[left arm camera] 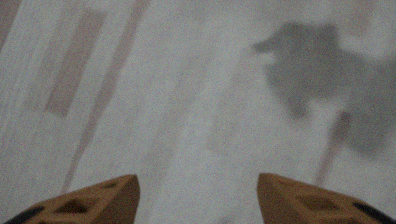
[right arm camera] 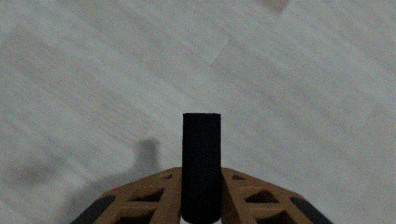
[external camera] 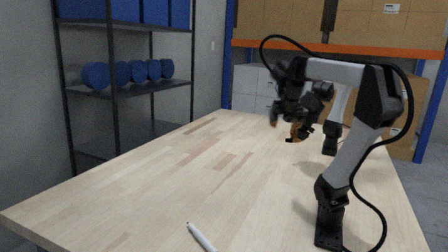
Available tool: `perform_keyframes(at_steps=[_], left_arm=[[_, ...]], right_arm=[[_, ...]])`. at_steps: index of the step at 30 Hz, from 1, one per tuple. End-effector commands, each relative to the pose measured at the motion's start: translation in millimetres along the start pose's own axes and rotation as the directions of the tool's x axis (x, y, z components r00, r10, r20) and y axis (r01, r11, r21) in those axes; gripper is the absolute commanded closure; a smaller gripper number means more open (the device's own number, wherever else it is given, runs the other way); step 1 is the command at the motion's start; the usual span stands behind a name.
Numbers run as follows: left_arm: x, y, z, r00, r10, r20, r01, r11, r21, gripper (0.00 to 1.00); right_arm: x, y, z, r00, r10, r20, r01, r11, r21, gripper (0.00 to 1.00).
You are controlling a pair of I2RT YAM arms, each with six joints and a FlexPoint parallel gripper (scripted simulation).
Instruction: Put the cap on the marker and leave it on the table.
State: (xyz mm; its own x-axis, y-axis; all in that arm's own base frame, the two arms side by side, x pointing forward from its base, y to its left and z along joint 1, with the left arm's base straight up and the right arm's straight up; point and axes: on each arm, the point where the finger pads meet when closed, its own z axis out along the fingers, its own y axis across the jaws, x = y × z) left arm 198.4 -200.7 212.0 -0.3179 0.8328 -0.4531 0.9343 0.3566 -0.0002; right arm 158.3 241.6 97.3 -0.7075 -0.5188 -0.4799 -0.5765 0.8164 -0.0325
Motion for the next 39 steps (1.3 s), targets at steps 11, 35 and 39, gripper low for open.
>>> perform_keyframes(at_steps=[11, 35, 39], left_arm=[[40.6, 111.6, 16.6, 0.996, -0.004, 0.095, 0.001, 0.999, 0.036, 0.37], [362.0, 229.8, -24.1, 0.843, -0.228, 0.486, 0.378, 0.895, -0.235, 0.37], [407.1, 212.8, -24.7, 0.792, -0.271, 0.548, 0.467, 0.846, -0.257, 0.37]], right_arm=[[-24.3, -15.7, -6.1, 0.896, -0.435, 0.085, 0.439, 0.844, -0.307, 0.92], [-63.6, -69.9, -9.7, 0.679, -0.695, 0.237, 0.711, 0.542, -0.448, 0.92], [-69.0, -71.5, -9.9, 0.681, -0.690, 0.245, 0.713, 0.551, -0.433, 0.92]])
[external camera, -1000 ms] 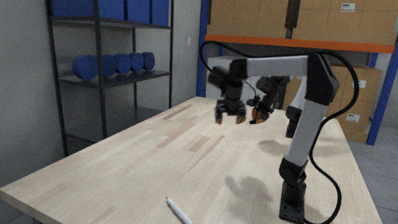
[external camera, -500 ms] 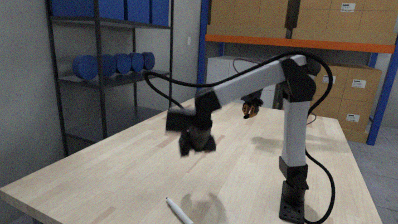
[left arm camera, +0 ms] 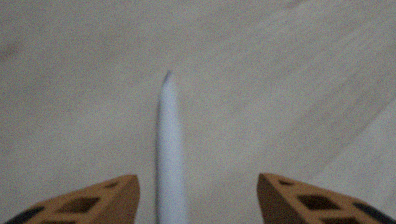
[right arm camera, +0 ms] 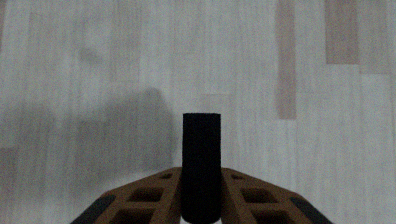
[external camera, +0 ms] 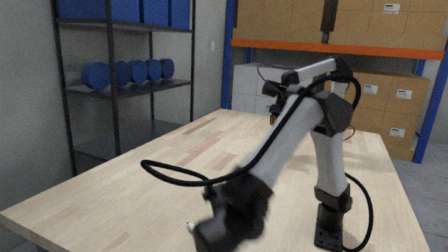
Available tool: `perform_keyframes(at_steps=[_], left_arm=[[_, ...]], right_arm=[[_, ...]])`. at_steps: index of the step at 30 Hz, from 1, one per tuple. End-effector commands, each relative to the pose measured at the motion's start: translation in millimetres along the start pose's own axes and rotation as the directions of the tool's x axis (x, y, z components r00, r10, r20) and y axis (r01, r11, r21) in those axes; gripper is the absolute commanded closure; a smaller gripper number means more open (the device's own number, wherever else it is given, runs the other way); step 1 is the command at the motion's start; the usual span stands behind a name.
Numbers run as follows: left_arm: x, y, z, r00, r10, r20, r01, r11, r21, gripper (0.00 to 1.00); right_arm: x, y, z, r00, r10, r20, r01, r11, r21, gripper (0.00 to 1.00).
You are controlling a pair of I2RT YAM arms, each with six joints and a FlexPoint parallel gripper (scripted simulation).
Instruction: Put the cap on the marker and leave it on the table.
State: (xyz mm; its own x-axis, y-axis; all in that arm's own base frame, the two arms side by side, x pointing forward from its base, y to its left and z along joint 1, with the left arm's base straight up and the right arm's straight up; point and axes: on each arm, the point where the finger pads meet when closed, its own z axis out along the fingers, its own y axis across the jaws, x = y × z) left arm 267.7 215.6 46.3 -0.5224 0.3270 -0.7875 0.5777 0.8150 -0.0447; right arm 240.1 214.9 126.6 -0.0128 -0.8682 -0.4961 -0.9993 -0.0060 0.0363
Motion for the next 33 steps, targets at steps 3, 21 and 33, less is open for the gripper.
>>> perform_keyframes(at_steps=[3, 21, 33], left_arm=[[25.0, 6.5, -17.9, 0.991, 0.026, 0.129, -0.020, 0.999, -0.046, 0.37], [36.0, 14.0, -18.3, 0.990, 0.025, 0.141, -0.009, 0.993, -0.115, 0.37], [31.7, 18.5, -3.0, 0.990, 0.024, 0.140, -0.008, 0.993, -0.115, 0.37]], right_arm=[[-8.6, -4.0, -11.7, 0.999, -0.029, 0.025, 0.029, 1.000, 0.001, 0.92], [-9.0, -3.7, -11.5, 0.999, -0.030, 0.025, 0.030, 1.000, 0.000, 0.92], [-9.0, -3.8, -11.6, 0.999, -0.030, 0.025, 0.030, 1.000, 0.001, 0.92]])
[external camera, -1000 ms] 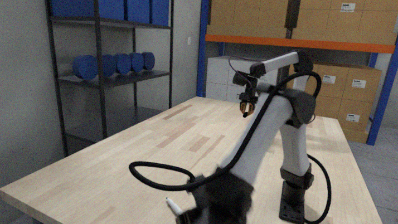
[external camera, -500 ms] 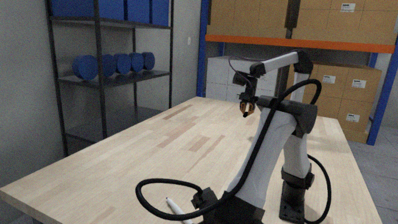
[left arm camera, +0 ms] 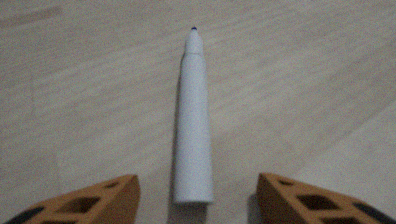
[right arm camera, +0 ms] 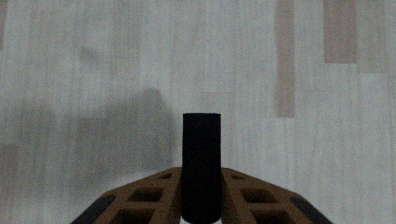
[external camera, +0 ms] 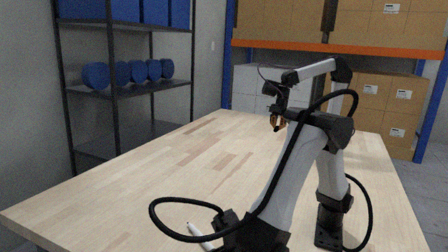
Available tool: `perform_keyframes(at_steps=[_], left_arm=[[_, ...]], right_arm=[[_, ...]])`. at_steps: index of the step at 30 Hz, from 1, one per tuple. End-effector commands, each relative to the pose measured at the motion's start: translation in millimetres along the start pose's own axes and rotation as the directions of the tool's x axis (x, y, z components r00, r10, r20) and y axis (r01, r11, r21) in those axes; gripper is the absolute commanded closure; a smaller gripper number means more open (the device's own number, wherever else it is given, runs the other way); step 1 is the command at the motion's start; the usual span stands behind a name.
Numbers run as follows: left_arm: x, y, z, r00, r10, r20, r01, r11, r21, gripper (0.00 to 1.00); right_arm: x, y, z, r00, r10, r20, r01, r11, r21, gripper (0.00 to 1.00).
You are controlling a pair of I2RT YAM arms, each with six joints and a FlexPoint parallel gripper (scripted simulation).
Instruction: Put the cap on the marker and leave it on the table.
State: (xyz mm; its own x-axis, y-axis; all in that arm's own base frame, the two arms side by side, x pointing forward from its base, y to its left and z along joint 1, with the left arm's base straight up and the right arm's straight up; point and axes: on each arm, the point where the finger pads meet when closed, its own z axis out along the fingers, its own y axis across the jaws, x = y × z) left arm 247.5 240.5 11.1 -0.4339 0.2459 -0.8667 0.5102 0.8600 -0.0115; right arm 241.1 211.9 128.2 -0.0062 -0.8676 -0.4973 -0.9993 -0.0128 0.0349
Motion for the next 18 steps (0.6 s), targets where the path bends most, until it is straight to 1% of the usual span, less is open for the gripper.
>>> perform_keyframes(at_steps=[1, 3, 4, 6, 9, 18], left_arm=[[-14.4, 8.0, 4.2, 0.999, 0.036, -0.002, -0.036, 0.999, -0.025, 0.37], [-13.8, 7.9, 5.1, 0.999, 0.036, -0.006, -0.036, 0.999, -0.024, 0.37], [-13.7, 7.9, 5.0, 0.999, 0.036, -0.006, -0.036, 0.999, -0.024, 0.45], [-13.7, 7.9, 5.0, 0.999, 0.036, -0.006, -0.036, 0.999, -0.024, 0.45], [-12.8, 5.5, 3.6, 1.000, 0.029, -0.006, -0.029, 0.999, -0.019, 0.69], [-11.6, 4.7, 2.8, 1.000, 0.029, -0.010, -0.029, 0.999, -0.018, 0.94]], right_arm=[[-10.9, -2.9, -8.7, 0.999, -0.023, 0.024, 0.023, 1.000, 0.003, 0.92], [-10.9, -2.9, -8.7, 0.999, -0.023, 0.024, 0.023, 1.000, 0.003, 0.92], [-10.9, -2.9, -8.7, 0.999, -0.023, 0.024, 0.023, 1.000, 0.003, 0.92], [-10.9, -2.9, -8.7, 0.999, -0.023, 0.024, 0.023, 1.000, 0.003, 0.92], [-11.0, -3.0, -8.7, 0.999, -0.024, 0.024, 0.023, 1.000, 0.003, 0.92], [-11.0, -3.0, -8.7, 0.999, -0.024, 0.024, 0.023, 1.000, 0.003, 0.92]])
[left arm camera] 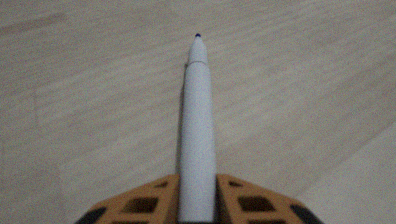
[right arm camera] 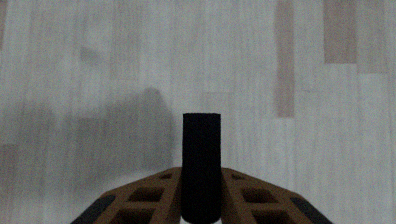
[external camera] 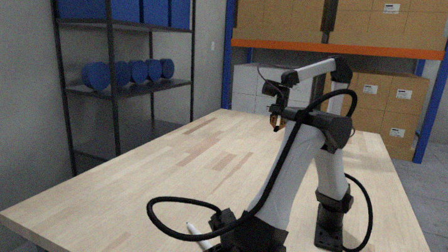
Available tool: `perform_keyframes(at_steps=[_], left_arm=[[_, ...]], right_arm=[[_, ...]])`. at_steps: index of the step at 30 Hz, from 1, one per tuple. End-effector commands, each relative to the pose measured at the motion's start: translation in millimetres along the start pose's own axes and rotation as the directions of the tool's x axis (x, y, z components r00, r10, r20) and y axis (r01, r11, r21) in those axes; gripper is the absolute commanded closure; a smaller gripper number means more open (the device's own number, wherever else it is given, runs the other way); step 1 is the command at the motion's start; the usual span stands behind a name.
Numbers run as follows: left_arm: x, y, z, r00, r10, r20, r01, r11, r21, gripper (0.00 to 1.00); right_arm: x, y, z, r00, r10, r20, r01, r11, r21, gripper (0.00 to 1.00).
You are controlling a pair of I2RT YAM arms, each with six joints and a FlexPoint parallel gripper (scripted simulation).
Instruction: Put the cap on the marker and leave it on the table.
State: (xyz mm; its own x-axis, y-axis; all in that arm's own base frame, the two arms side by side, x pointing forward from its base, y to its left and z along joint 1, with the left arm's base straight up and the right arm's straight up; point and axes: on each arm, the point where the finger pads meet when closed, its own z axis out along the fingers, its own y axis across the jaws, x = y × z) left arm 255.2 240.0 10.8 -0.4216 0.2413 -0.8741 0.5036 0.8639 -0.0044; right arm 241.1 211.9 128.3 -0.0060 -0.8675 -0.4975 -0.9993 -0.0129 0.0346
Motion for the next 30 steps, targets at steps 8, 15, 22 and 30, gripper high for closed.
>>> perform_keyframes(at_steps=[8, 15, 22, 30], left_arm=[[-35.1, 4.3, -19.3, 0.999, 0.033, -0.032, -0.033, 0.999, -0.009, 0.93], [-67.7, -29.0, -15.6, 1.000, 0.016, -0.017, -0.015, 1.000, 0.010, 0.93], [-82.7, -67.1, -2.5, 0.998, 0.065, -0.020, -0.063, 0.994, 0.089, 0.93], [-125.2, -150.2, 43.0, 0.990, 0.142, 0.018, -0.142, 0.955, 0.261, 0.93]], right_arm=[[-11.0, -3.0, -8.7, 0.999, -0.023, 0.024, 0.023, 1.000, 0.003, 0.92], [-11.0, -3.0, -8.7, 0.999, -0.023, 0.024, 0.023, 1.000, 0.003, 0.92], [-11.0, -3.0, -8.7, 0.999, -0.023, 0.024, 0.023, 1.000, 0.003, 0.92], [-11.0, -3.0, -8.8, 0.999, -0.024, 0.024, 0.024, 1.000, 0.003, 0.92]])
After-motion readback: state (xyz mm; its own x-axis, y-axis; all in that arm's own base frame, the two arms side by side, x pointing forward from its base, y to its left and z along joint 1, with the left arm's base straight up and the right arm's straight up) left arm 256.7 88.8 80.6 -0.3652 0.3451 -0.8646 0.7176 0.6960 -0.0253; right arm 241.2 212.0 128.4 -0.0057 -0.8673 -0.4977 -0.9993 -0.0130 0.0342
